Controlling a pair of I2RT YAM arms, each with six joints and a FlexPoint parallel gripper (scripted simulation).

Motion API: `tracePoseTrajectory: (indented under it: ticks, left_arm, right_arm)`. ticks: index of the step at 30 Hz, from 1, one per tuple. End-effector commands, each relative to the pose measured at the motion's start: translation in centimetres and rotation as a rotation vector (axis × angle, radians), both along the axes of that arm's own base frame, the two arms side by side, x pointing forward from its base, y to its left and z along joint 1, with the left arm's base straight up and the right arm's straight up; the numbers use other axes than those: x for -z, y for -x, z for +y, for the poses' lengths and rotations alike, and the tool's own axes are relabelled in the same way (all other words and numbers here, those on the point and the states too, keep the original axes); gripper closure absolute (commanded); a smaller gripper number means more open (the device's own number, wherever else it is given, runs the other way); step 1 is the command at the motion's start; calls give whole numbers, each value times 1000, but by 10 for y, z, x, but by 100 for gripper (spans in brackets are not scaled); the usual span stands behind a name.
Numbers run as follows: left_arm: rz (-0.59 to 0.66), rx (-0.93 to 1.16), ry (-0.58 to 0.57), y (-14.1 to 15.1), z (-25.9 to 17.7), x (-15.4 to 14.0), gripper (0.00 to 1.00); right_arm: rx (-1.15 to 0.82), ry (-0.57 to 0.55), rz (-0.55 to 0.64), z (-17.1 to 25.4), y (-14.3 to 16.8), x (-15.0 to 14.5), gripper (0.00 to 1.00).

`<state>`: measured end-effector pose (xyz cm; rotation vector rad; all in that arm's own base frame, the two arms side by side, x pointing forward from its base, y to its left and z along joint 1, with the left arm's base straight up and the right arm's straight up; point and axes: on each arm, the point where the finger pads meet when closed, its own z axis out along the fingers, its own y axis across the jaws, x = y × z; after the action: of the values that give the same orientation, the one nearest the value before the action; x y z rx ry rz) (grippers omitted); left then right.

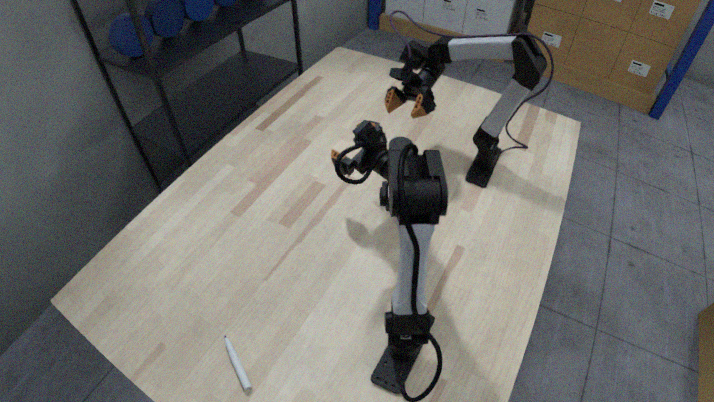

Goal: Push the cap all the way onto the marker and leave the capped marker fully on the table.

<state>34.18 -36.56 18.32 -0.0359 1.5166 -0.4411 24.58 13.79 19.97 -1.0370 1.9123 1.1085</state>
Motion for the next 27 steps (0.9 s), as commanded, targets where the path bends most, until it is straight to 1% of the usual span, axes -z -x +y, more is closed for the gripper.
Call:
tracePoseTrajectory:
  ticks: [1,18,20,23,27]
  left_arm:
    - [-21,5,28,0,-1,-14,0]
    - [-21,5,28,0,-1,-14,0]
    - [-17,11,21,0,-2,-12,0]
    - [-4,35,5,5,-2,-13,0]
    - [27,85,-49,15,-1,-9,0]
  right_arm:
    - [-4,-4,-34,0,-2,-7,0]
    - [-4,-4,-34,0,-2,-7,0]
    - [8,9,-34,-1,-4,-6,0]
    - [26,28,-3,0,-2,0,0]
    - [74,73,54,2,-1,7,0]
